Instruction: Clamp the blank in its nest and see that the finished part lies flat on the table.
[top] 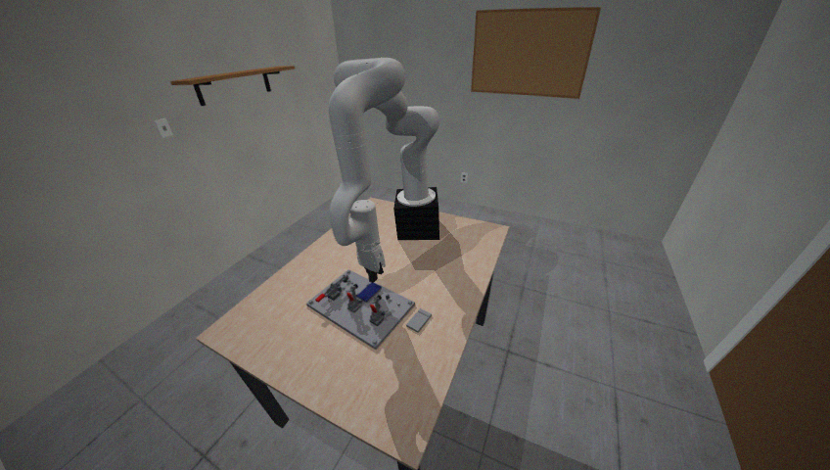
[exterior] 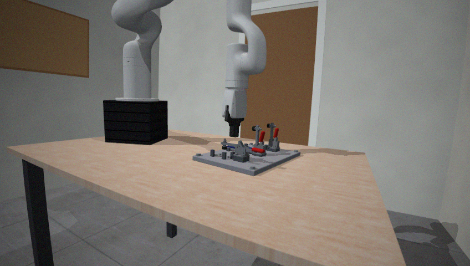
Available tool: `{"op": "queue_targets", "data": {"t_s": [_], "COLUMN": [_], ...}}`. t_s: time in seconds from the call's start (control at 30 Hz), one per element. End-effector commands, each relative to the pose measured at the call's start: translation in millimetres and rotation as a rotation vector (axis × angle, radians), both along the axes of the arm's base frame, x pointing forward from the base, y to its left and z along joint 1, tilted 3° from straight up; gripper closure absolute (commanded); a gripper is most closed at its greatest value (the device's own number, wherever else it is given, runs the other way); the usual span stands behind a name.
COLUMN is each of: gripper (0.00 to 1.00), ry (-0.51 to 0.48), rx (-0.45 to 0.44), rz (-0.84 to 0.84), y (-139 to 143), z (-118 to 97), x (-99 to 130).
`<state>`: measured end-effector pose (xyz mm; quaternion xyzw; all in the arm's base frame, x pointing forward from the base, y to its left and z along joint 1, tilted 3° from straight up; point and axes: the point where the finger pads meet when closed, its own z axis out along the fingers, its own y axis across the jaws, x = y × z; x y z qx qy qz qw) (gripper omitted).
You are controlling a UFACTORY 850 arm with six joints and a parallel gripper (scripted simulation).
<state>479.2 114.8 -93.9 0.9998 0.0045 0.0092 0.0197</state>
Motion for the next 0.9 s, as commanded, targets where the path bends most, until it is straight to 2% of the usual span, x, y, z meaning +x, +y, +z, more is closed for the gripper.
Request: {"op": "queue_targets", "data": {"t_s": [0.0,0.87], "gripper": [1.0,1.0], "ry": [-0.007,-0.007], "rx": [0.0,0.0], "rz": [0.0,0.0], "y": [-1.6,-2.0], "z": [-3.8,-4.6], "x": [-10.4,-40.7]}}
